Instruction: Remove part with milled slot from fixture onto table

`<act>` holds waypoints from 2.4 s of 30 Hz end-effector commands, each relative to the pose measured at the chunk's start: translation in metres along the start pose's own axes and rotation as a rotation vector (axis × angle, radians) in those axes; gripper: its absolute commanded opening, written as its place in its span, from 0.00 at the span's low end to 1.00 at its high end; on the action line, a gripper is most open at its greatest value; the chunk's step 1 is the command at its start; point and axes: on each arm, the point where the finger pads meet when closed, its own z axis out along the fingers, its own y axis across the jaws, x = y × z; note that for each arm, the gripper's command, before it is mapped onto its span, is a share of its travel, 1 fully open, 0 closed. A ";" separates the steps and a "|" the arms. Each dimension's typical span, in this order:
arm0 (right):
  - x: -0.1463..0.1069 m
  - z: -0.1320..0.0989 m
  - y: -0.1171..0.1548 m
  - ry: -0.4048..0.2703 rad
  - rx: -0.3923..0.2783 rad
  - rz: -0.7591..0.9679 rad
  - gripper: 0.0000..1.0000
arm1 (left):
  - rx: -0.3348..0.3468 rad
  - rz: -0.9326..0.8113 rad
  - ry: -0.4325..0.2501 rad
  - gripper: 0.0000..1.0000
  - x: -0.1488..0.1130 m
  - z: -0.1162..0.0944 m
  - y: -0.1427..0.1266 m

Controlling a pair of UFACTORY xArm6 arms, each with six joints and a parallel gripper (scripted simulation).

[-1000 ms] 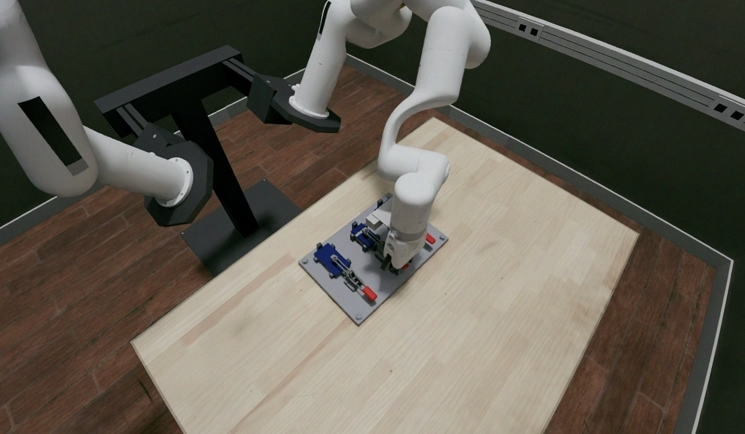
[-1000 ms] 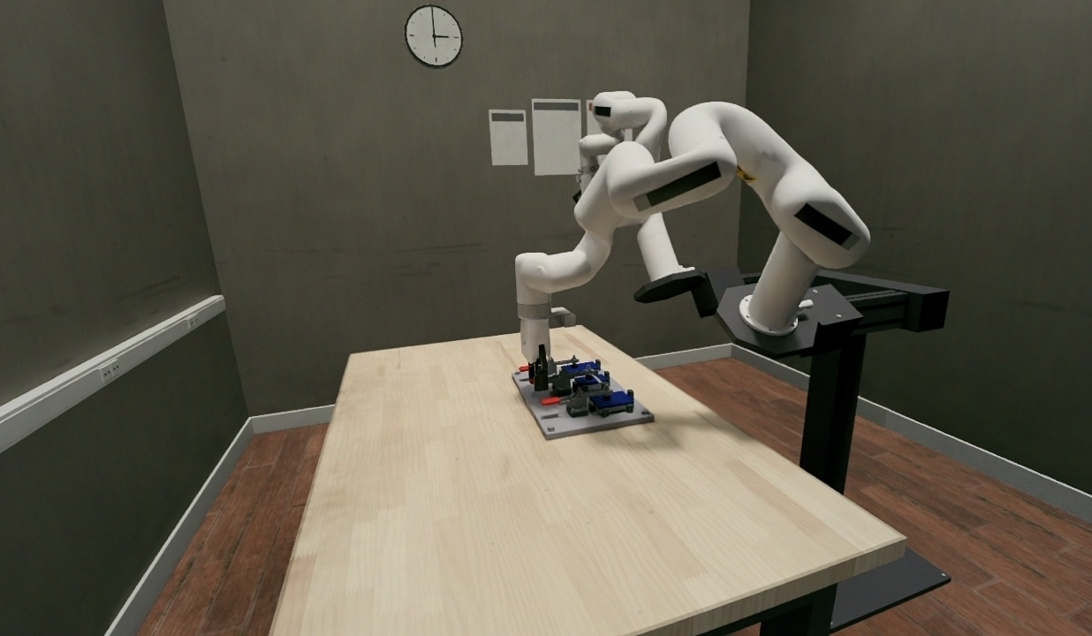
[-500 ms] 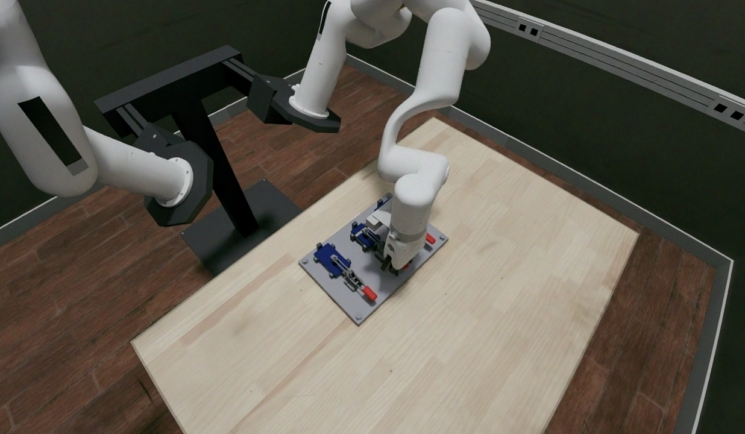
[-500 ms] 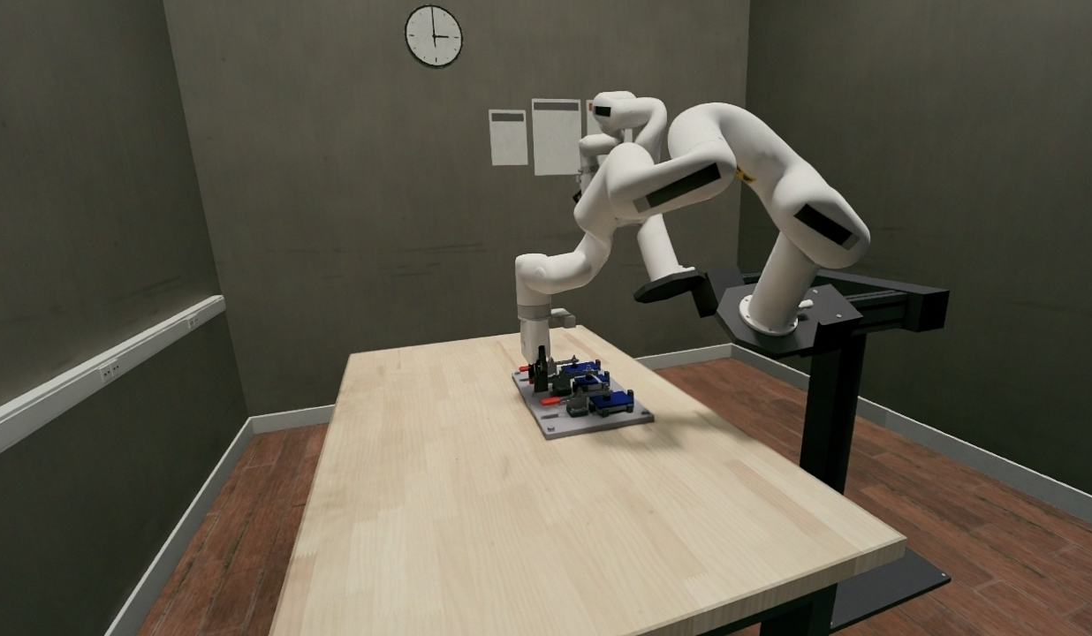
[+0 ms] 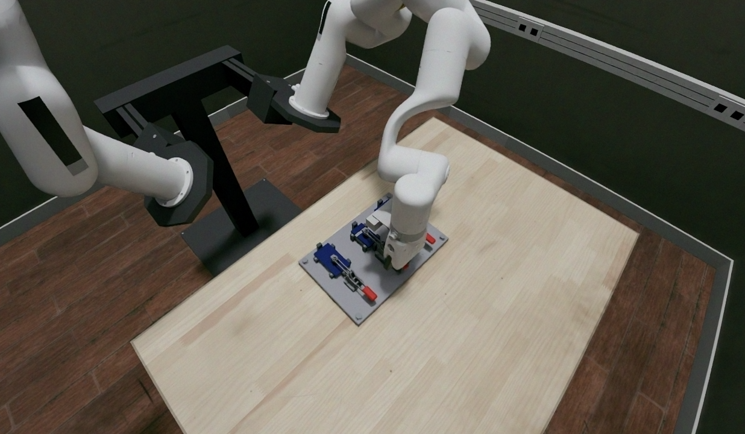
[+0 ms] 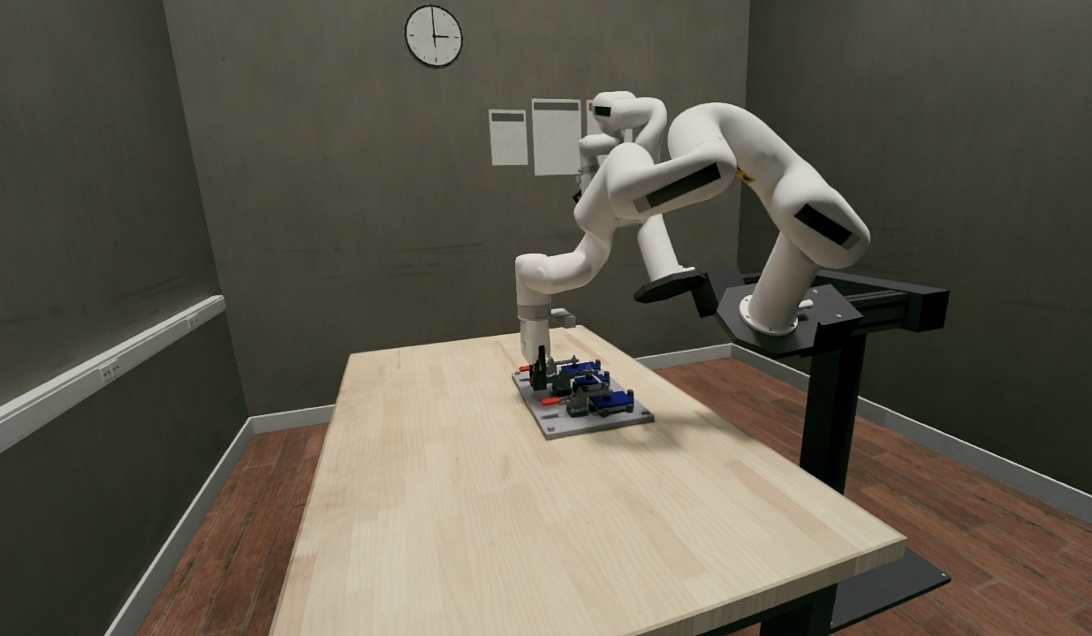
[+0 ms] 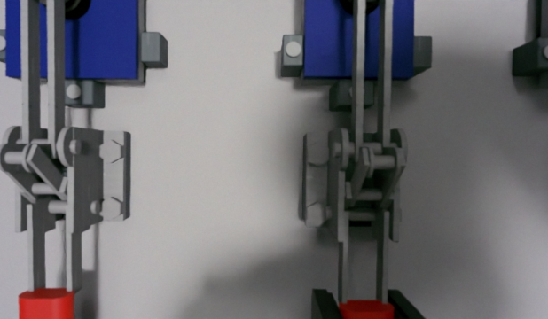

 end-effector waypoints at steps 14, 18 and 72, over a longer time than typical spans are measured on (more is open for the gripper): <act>0.001 -0.002 0.000 0.004 0.000 0.000 1.00 | 0.002 -0.001 -0.005 0.00 -0.002 -0.002 0.000; 0.001 -0.002 0.000 0.004 0.000 0.000 1.00 | 0.002 -0.001 -0.005 0.00 -0.002 -0.002 0.000; 0.001 -0.002 0.000 0.004 0.000 0.000 1.00 | 0.002 -0.001 -0.005 0.00 0.007 -0.019 -0.001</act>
